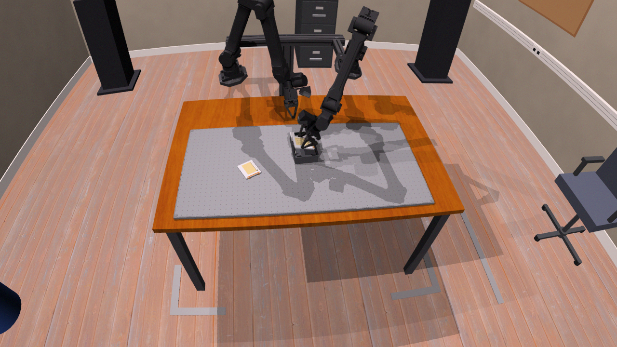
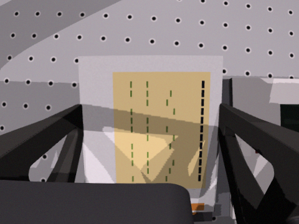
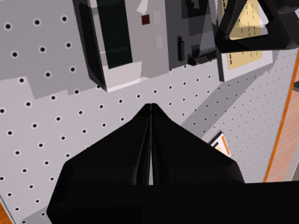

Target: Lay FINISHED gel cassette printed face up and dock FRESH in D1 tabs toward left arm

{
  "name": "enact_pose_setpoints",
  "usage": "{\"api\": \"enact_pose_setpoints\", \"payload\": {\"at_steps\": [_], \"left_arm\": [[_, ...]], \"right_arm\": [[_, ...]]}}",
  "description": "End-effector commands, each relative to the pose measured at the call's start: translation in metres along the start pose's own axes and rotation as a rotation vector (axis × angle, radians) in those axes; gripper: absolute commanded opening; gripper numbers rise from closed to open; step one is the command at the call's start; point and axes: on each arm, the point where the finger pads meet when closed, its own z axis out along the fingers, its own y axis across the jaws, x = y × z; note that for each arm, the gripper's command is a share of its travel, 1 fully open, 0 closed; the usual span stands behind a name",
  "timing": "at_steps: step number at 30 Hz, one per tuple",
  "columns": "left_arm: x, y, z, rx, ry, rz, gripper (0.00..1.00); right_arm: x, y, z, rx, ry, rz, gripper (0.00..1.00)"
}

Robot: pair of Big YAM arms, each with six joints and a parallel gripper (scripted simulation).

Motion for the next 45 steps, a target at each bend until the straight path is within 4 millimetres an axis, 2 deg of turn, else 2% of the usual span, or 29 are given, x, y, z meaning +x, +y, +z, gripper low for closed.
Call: {"api": "enact_pose_setpoints", "payload": {"at_steps": [1, 31, 38, 45], "left_arm": [[-0.004, 0.003, -0.002, -0.005, -0.008, 0.006, 0.0], [-0.004, 0.003, -0.002, -0.005, -0.008, 0.006, 0.0], [-0.004, 0.003, -0.002, -0.005, -0.008, 0.006, 0.0], [-0.004, 0.003, -0.002, -0.005, -0.008, 0.006, 0.0]], "right_arm": [[-0.006, -0.007, -0.015, 0.009, -0.016, 0.012, 0.0], [-0.009, -0.019, -0.033, 0.009, -0.016, 0.011, 0.0], [-0.01, -0.025, -0.043, 0.009, -0.016, 0.011, 0.0], [-0.01, -0.025, -0.043, 0.009, -0.016, 0.011, 0.0]]}}
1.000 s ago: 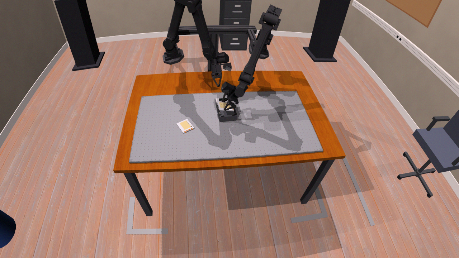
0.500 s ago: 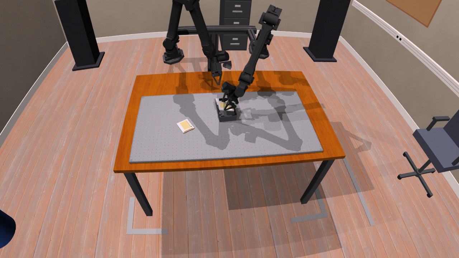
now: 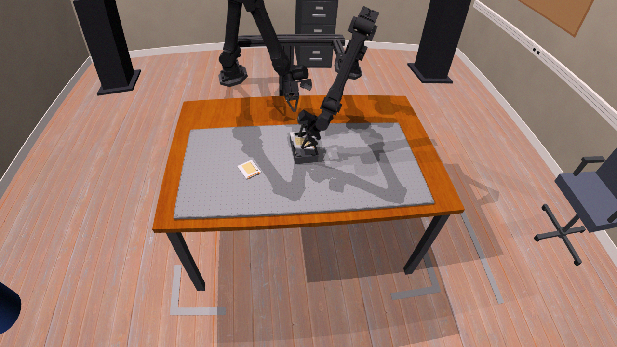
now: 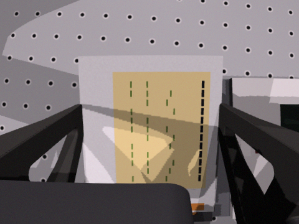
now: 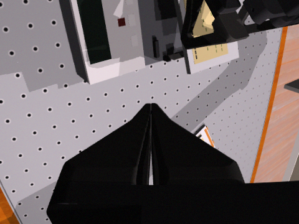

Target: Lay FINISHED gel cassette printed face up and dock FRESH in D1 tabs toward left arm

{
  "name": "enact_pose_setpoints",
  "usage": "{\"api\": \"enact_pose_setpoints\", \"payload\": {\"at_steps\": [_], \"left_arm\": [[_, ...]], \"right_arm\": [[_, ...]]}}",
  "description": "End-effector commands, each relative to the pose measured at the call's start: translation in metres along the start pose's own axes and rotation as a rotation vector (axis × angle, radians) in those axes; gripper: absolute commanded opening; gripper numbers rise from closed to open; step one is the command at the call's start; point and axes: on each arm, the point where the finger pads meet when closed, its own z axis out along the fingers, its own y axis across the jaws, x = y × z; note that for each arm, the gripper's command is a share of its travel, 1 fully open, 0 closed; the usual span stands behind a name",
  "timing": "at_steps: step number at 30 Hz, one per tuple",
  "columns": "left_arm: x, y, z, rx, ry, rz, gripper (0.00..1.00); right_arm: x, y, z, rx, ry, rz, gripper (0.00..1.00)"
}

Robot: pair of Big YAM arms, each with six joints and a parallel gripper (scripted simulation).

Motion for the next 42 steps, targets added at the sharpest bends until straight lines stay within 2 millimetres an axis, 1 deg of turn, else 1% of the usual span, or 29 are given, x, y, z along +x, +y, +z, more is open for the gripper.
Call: {"api": "enact_pose_setpoints", "payload": {"at_steps": [1, 3, 11, 20, 29, 38, 42], "left_arm": [[-0.004, 0.003, -0.002, -0.005, -0.008, 0.006, 0.0], [-0.004, 0.003, -0.002, -0.005, -0.008, 0.006, 0.0], [-0.004, 0.003, -0.002, -0.005, -0.008, 0.006, 0.0], [-0.004, 0.003, -0.002, -0.005, -0.008, 0.006, 0.0], [-0.004, 0.003, -0.002, -0.005, -0.008, 0.006, 0.0], [-0.004, 0.003, -0.002, -0.005, -0.008, 0.006, 0.0], [-0.004, 0.003, -0.002, -0.005, -0.008, 0.006, 0.0]], "right_arm": [[-0.001, -0.002, -0.01, 0.002, -0.005, 0.002, 0.0], [-0.001, -0.002, -0.01, 0.002, -0.005, 0.002, 0.0], [-0.002, -0.009, -0.022, 0.002, -0.005, 0.002, 0.0], [-0.002, -0.009, -0.022, 0.002, -0.005, 0.002, 0.0], [-0.005, -0.018, -0.035, 0.003, -0.007, 0.004, 0.0], [-0.005, -0.018, -0.035, 0.003, -0.007, 0.004, 0.0], [-0.007, -0.022, -0.04, 0.006, -0.011, 0.007, 0.0]]}}
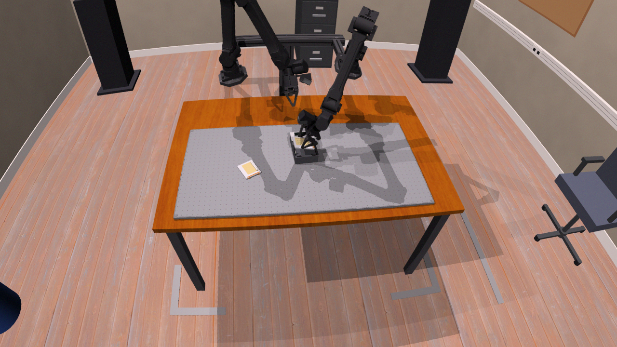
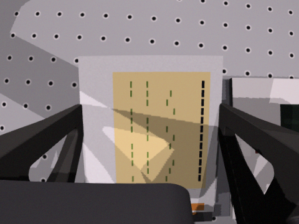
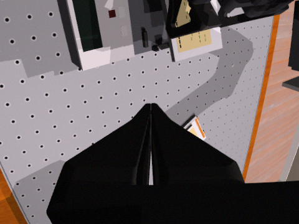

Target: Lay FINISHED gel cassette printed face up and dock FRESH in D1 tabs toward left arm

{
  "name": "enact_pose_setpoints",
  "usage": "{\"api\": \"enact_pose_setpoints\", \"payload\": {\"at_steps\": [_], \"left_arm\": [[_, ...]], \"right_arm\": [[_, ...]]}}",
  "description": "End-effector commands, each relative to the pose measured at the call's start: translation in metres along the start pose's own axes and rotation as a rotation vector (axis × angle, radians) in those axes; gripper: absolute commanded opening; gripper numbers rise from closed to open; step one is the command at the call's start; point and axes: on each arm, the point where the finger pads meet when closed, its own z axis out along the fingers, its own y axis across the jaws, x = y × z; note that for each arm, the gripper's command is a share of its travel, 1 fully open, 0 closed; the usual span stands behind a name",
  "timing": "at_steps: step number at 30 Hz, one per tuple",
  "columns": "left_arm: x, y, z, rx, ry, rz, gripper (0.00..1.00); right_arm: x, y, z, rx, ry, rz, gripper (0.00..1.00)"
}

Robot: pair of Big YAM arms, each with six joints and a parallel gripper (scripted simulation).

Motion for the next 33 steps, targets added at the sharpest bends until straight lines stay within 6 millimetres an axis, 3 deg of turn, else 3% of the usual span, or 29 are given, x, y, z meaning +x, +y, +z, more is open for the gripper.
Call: {"api": "enact_pose_setpoints", "payload": {"at_steps": [1, 33], "left_arm": [[-0.004, 0.003, -0.002, -0.005, -0.008, 0.006, 0.0], [-0.004, 0.003, -0.002, -0.005, -0.008, 0.006, 0.0]], "right_arm": [[-0.008, -0.008, -0.014, 0.012, -0.021, 0.015, 0.0], [-0.018, -0.024, -0.032, 0.023, -0.04, 0.033, 0.0]]}}
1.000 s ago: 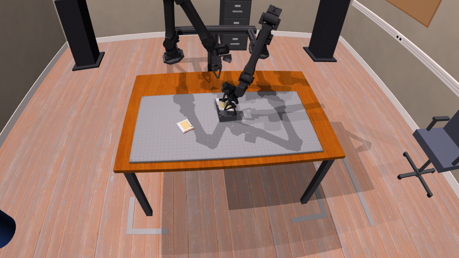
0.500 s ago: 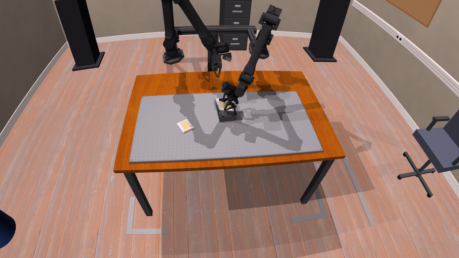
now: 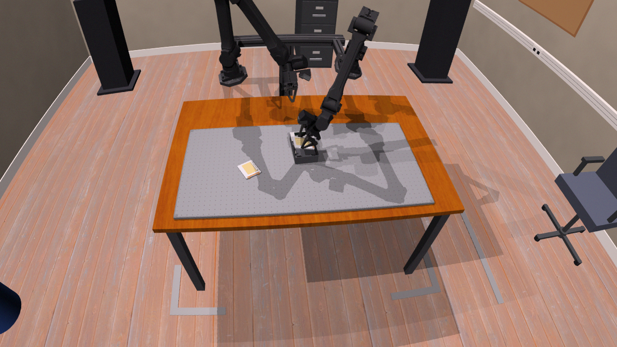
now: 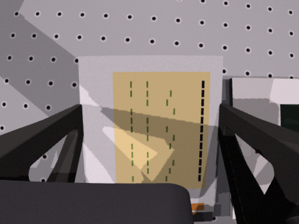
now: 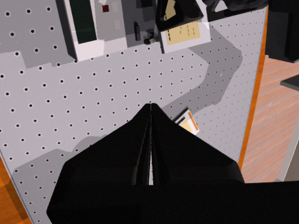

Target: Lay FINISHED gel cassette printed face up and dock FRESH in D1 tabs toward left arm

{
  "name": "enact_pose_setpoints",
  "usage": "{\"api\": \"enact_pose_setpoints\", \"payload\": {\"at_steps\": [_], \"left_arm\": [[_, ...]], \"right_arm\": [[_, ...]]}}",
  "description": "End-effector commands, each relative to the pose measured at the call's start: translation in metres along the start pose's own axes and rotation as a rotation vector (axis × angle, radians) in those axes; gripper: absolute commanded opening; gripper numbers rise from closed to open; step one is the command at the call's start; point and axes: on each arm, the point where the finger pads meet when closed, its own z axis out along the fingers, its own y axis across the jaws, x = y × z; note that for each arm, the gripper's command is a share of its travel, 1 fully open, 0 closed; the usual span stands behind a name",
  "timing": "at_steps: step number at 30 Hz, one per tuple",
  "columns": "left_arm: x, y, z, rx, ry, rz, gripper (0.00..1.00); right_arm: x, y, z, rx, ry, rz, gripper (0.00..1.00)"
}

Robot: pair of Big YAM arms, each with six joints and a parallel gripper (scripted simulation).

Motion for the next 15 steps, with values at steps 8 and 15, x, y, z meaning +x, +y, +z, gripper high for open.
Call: {"api": "enact_pose_setpoints", "payload": {"at_steps": [8, 15], "left_arm": [[-0.0039, 0.0025, -0.0017, -0.005, -0.008, 0.006, 0.0], [-0.0039, 0.0025, -0.0017, -0.005, -0.008, 0.006, 0.0]], "right_arm": [[-0.0276, -0.0234, -0.0196, 0.026, -0.044, 0.037, 0.0], [-0.0276, -0.0234, -0.0196, 0.026, -0.044, 0.037, 0.0]]}}
